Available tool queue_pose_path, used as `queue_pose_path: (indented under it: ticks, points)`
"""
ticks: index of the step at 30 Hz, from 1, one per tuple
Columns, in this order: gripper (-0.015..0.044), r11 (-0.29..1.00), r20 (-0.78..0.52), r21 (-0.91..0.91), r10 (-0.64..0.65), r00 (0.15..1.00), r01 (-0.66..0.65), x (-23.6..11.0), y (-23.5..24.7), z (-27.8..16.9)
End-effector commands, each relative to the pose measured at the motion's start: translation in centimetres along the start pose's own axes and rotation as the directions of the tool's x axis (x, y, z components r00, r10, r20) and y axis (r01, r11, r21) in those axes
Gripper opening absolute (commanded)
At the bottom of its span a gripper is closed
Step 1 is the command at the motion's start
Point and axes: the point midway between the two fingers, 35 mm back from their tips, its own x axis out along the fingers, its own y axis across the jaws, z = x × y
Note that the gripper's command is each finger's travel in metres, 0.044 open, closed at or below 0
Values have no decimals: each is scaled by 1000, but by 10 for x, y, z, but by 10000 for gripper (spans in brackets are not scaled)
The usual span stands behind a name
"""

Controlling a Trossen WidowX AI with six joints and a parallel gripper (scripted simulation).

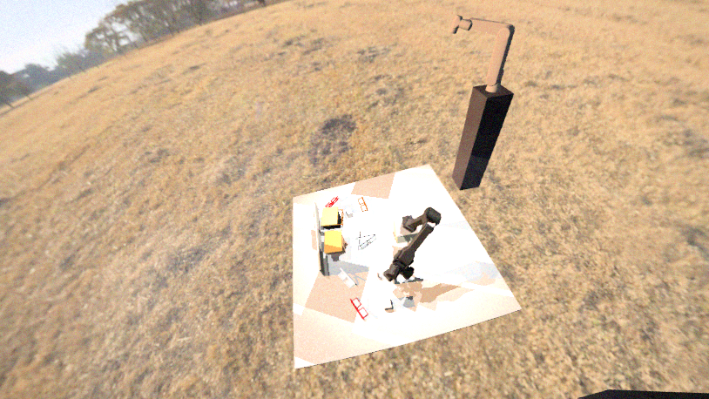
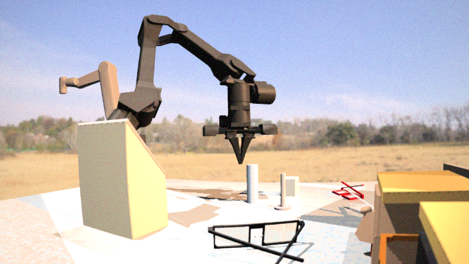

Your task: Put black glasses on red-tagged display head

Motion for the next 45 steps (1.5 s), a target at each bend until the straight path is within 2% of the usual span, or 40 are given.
queue_pose_path:
  ticks: [1,9,45]
  points:
    - [0,1000,-5,6,5,1000,-5,10,1,-1]
    - [0,1000,-3,6,4,1000,-4,21,3,-1]
    - [0,1000,-4,5,3,1000,-3,21,-16,0]
